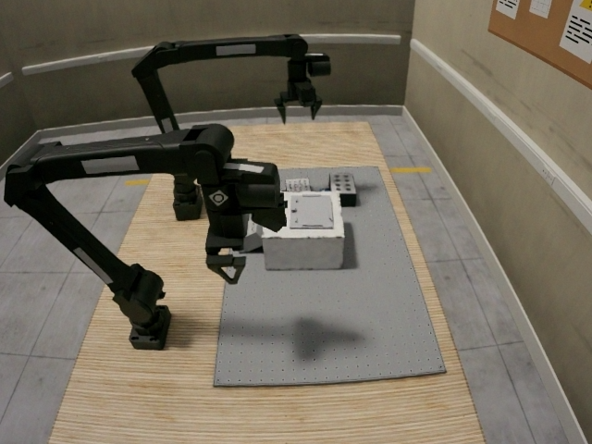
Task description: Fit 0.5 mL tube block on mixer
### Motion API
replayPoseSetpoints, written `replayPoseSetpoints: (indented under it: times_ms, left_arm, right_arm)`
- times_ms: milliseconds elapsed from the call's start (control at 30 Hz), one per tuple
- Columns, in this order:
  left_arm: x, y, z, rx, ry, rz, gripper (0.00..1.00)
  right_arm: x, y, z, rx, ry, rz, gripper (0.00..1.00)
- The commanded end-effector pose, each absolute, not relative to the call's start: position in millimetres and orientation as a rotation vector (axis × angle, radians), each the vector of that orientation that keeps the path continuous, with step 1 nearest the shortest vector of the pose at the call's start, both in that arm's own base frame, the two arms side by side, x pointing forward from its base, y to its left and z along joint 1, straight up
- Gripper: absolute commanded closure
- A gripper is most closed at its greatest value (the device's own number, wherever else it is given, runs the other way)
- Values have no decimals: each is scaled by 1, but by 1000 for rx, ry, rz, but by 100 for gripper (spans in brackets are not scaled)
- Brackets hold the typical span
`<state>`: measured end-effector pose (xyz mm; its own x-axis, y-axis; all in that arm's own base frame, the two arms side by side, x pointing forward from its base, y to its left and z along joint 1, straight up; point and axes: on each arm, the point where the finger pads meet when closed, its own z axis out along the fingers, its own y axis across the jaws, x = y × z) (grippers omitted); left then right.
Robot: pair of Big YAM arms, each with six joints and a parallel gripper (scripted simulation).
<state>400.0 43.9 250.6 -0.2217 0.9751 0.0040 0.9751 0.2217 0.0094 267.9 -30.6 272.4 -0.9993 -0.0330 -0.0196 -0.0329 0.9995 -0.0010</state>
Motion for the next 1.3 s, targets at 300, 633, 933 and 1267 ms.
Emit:
replayPoseSetpoints:
  times_ms: [300, 633, 933, 1267]
  left_arm:
    - [396, 40, 197, 2277, 2188, -26, 0]
    - [396, 40, 156, 2308, 2131, 11, 0]
    - [394, 40, 104, 2285, 2181, -21, 0]
    - [399, 41, 80, 2247, 2190, 22, 0]
  right_arm:
    - [275, -29, 284, -46, 3086, -2, 0]
    - [279, -29, 291, -45, 3070, -5, 0]
    - [280, -30, 293, -45, 3064, -6, 0]
    - [282, -30, 296, -44, 3058, -7, 0]
